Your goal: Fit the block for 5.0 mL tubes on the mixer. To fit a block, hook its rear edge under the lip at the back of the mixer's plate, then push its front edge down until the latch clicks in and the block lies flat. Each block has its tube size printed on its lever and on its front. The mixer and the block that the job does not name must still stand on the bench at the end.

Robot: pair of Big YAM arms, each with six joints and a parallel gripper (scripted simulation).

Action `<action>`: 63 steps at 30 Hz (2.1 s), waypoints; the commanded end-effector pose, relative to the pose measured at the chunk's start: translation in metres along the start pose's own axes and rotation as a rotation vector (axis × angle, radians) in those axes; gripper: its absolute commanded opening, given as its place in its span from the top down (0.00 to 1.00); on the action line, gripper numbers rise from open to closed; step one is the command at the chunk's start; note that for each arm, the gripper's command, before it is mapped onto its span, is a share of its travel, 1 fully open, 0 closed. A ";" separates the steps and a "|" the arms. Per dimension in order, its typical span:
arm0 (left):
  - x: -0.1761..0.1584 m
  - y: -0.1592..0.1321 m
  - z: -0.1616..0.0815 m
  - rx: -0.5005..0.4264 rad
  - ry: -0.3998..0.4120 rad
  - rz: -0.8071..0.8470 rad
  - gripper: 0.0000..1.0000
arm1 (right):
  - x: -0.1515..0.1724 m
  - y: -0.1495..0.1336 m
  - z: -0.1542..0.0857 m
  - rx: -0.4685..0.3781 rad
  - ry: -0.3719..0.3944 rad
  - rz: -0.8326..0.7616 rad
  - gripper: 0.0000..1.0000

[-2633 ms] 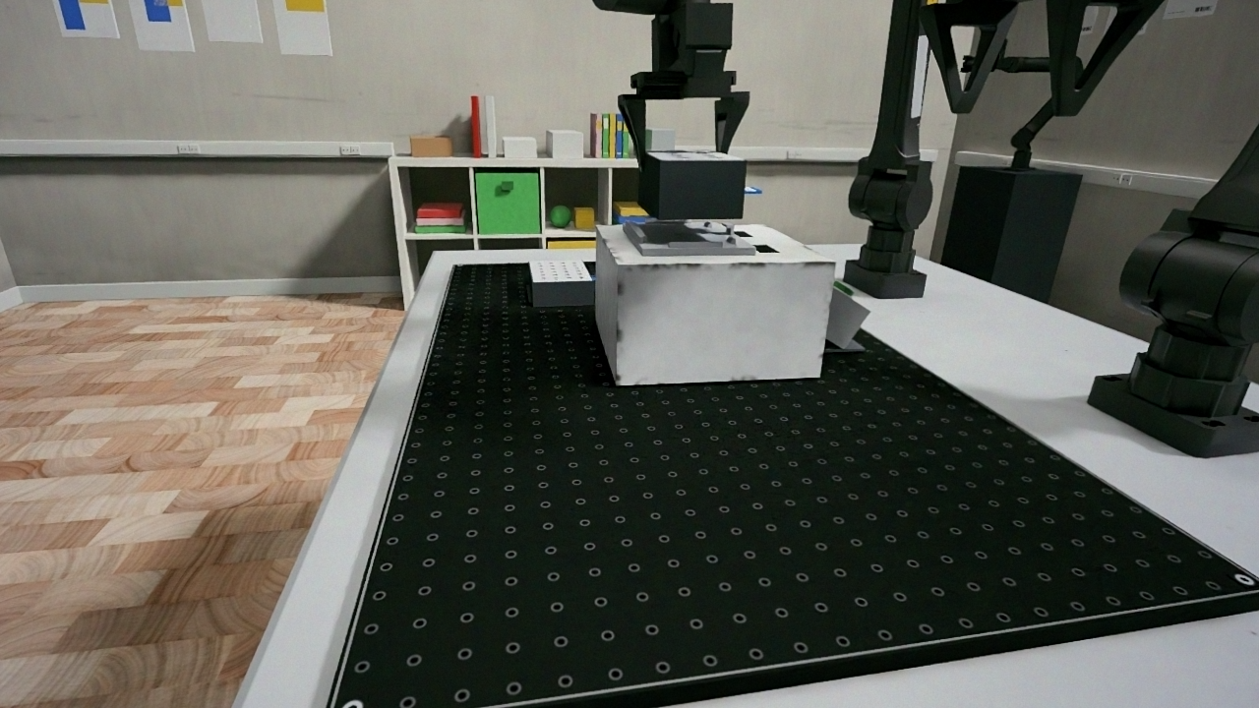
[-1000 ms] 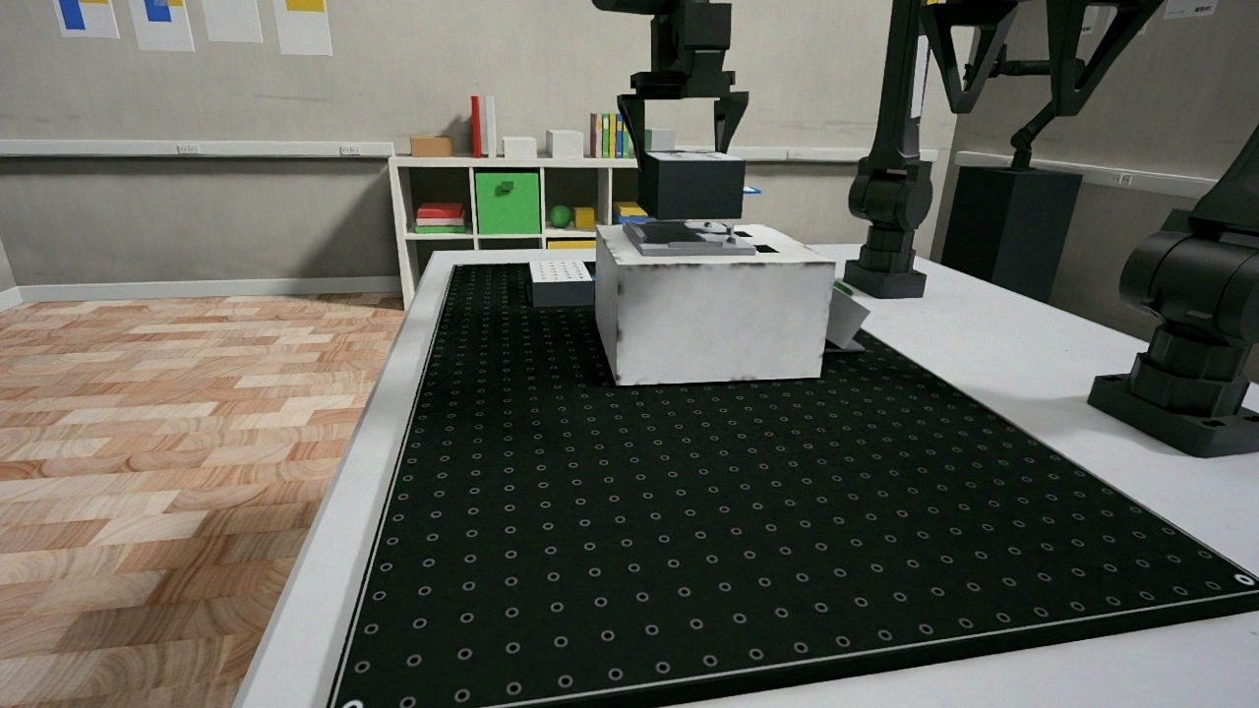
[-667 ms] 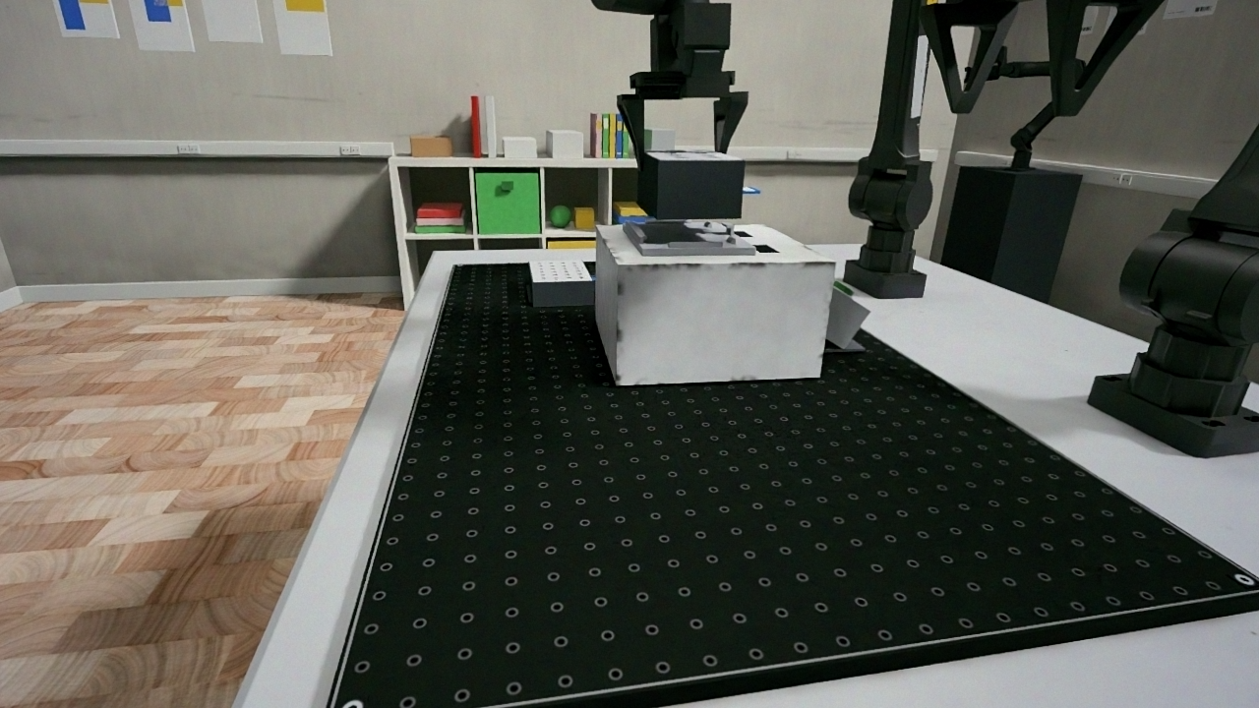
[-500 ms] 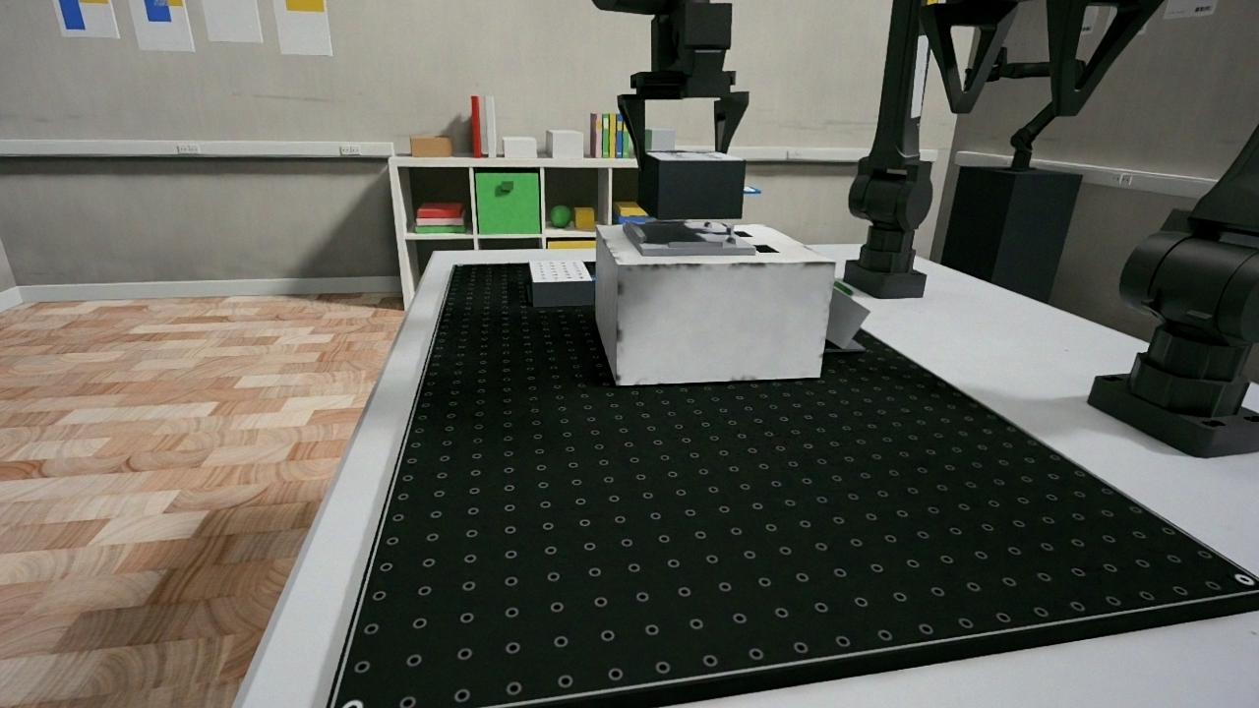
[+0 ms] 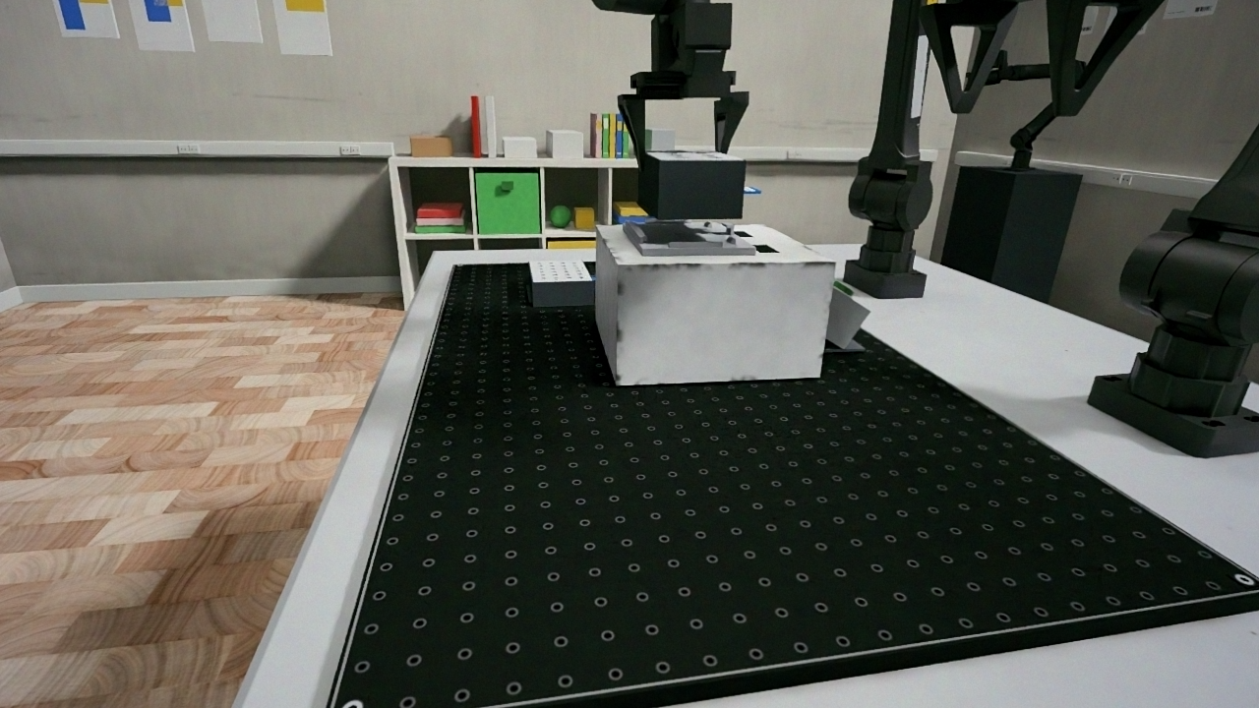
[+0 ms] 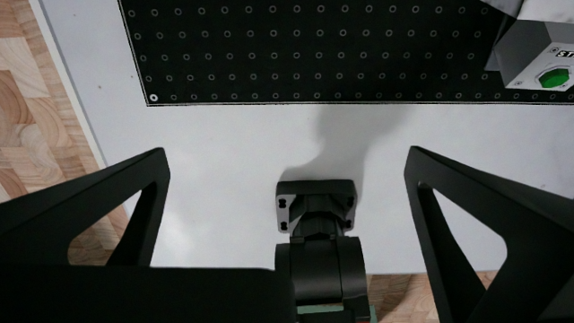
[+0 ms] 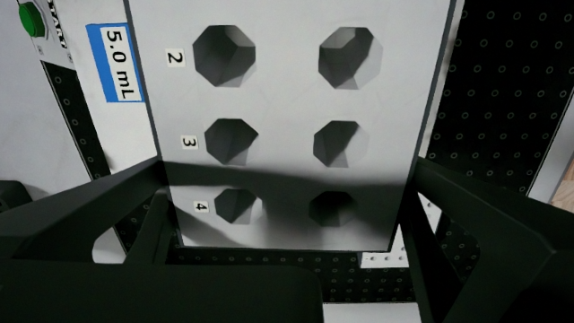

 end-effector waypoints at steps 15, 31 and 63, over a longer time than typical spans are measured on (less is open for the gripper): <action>-0.002 0.005 -0.004 -0.020 0.000 -0.006 0.00 | -0.020 0.016 -0.059 -0.049 -0.141 -0.011 1.00; -0.002 0.006 -0.003 -0.019 0.000 -0.005 0.00 | -0.023 0.003 -0.059 -0.047 -0.140 0.016 1.00; -0.002 0.006 -0.001 -0.017 0.001 -0.005 0.00 | -0.023 0.003 -0.058 -0.045 -0.135 0.014 1.00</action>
Point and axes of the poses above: on each arm, the point where the finger pads meet when closed, its own z axis out along the fingers, its own x axis across the jaws, y = z × x, the point moved 2 cm from there along -z, back along the fingers, and after that the axes turned 13 degrees about -z, right-handed, at the moved point
